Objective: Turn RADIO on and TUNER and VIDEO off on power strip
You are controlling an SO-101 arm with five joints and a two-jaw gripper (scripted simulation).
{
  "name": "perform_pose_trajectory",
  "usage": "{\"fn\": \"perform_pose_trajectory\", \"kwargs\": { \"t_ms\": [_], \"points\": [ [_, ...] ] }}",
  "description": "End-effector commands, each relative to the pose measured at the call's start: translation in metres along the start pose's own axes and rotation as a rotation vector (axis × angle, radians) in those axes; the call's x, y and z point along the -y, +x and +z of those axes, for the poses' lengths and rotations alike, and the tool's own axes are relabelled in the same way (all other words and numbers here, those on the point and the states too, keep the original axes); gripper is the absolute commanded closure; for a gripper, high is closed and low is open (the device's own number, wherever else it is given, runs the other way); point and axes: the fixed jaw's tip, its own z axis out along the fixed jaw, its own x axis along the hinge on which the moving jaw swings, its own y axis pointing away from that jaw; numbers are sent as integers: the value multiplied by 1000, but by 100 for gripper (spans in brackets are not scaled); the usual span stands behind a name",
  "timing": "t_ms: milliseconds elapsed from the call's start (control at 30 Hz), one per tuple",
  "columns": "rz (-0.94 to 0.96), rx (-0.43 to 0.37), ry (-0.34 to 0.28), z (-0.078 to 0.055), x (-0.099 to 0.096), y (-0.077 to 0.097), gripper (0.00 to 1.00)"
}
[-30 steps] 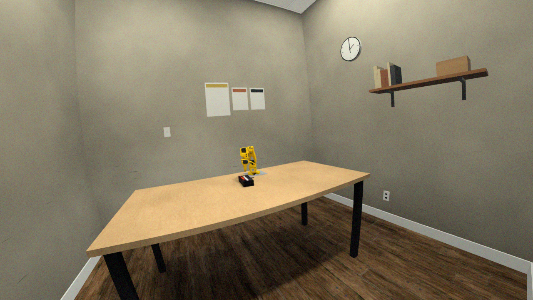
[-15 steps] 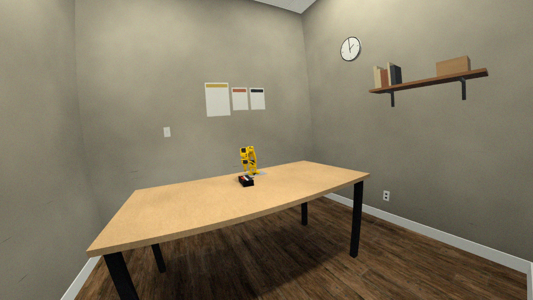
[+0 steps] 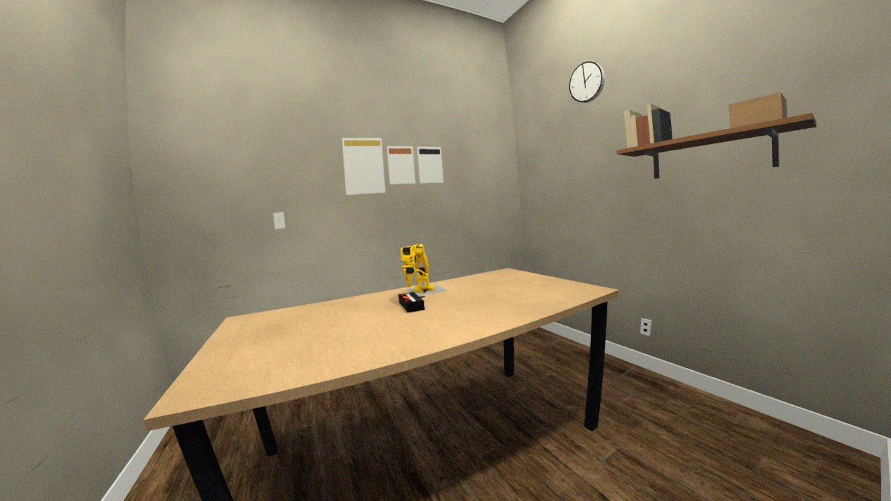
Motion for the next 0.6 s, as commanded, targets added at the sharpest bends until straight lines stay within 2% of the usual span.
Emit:
{"fn": "perform_pose_trajectory", "kwargs": {
  "t_ms": [0,567],
  "points": [
    [-37,7,-10,2,-1,3,100],
    [-323,1,-7,4,-5,19,100]
  ]
}}
